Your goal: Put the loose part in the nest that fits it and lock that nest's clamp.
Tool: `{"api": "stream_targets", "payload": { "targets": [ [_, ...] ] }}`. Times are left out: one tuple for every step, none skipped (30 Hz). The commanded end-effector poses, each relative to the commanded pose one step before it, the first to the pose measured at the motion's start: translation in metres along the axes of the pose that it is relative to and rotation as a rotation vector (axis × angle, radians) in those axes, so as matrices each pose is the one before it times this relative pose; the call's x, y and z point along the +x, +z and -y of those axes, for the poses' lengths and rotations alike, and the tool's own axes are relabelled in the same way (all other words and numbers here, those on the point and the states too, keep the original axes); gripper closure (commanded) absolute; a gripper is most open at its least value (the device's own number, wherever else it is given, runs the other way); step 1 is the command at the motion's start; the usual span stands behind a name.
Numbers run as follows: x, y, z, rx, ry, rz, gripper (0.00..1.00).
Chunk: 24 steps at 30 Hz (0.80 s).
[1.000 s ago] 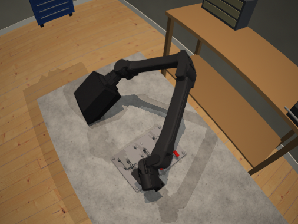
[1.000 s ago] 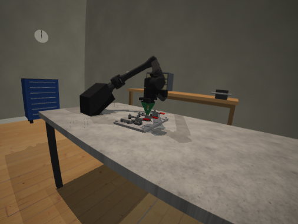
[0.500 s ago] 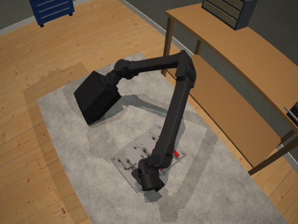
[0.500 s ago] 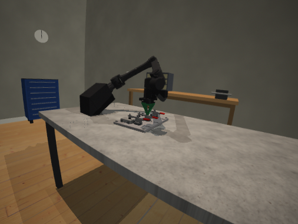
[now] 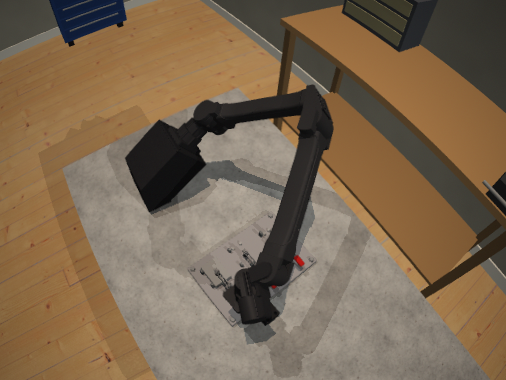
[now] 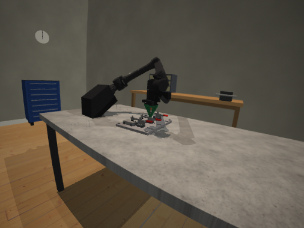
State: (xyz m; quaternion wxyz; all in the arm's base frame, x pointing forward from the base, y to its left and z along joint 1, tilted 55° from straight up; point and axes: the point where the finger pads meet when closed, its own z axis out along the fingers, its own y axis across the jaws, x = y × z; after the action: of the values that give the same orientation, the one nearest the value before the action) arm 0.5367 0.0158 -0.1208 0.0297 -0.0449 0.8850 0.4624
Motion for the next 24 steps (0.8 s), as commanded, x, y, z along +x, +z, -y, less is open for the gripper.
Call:
{"api": "stream_targets", "payload": {
  "targets": [
    [-0.01469, 0.00435, 0.00062, 0.00582, -0.01984, 0.00567, 1.00],
    [0.00000, 0.00000, 0.00000, 0.00000, 0.00000, 0.00000, 1.00],
    [0.00000, 0.00000, 0.00000, 0.00000, 0.00000, 0.00000, 1.00],
    [0.00000, 0.00000, 0.00000, 0.00000, 0.00000, 0.00000, 1.00],
    [0.00000, 0.00000, 0.00000, 0.00000, 0.00000, 0.00000, 1.00],
    [0.00000, 0.00000, 0.00000, 0.00000, 0.00000, 0.00000, 1.00],
    [0.00000, 0.00000, 0.00000, 0.00000, 0.00000, 0.00000, 1.00],
    [0.00000, 0.00000, 0.00000, 0.00000, 0.00000, 0.00000, 1.00],
    [0.00000, 0.00000, 0.00000, 0.00000, 0.00000, 0.00000, 1.00],
    [0.00000, 0.00000, 0.00000, 0.00000, 0.00000, 0.00000, 1.00],
    [0.00000, 0.00000, 0.00000, 0.00000, 0.00000, 0.00000, 1.00],
    [0.00000, 0.00000, 0.00000, 0.00000, 0.00000, 0.00000, 1.00],
    [0.00000, 0.00000, 0.00000, 0.00000, 0.00000, 0.00000, 1.00],
    [0.00000, 0.00000, 0.00000, 0.00000, 0.00000, 0.00000, 1.00],
    [0.00000, 0.00000, 0.00000, 0.00000, 0.00000, 0.00000, 1.00],
    [0.00000, 0.00000, 0.00000, 0.00000, 0.00000, 0.00000, 1.00],
    [0.00000, 0.00000, 0.00000, 0.00000, 0.00000, 0.00000, 1.00],
    [0.00000, 0.00000, 0.00000, 0.00000, 0.00000, 0.00000, 1.00],
    [0.00000, 0.00000, 0.00000, 0.00000, 0.00000, 0.00000, 1.00],
    [0.00000, 0.00000, 0.00000, 0.00000, 0.00000, 0.00000, 1.00],
    [0.00000, 0.00000, 0.00000, 0.00000, 0.00000, 0.00000, 1.00],
    [-0.00005, 0.00015, -0.00006, 0.00004, -0.00019, -0.00006, 1.00],
    [-0.00033, 0.00093, -0.00040, 0.00024, -0.00126, -0.00037, 1.00],
    [-0.00060, 0.00182, -0.00076, 0.00036, -0.00438, -0.00072, 1.00]
  ]
}}
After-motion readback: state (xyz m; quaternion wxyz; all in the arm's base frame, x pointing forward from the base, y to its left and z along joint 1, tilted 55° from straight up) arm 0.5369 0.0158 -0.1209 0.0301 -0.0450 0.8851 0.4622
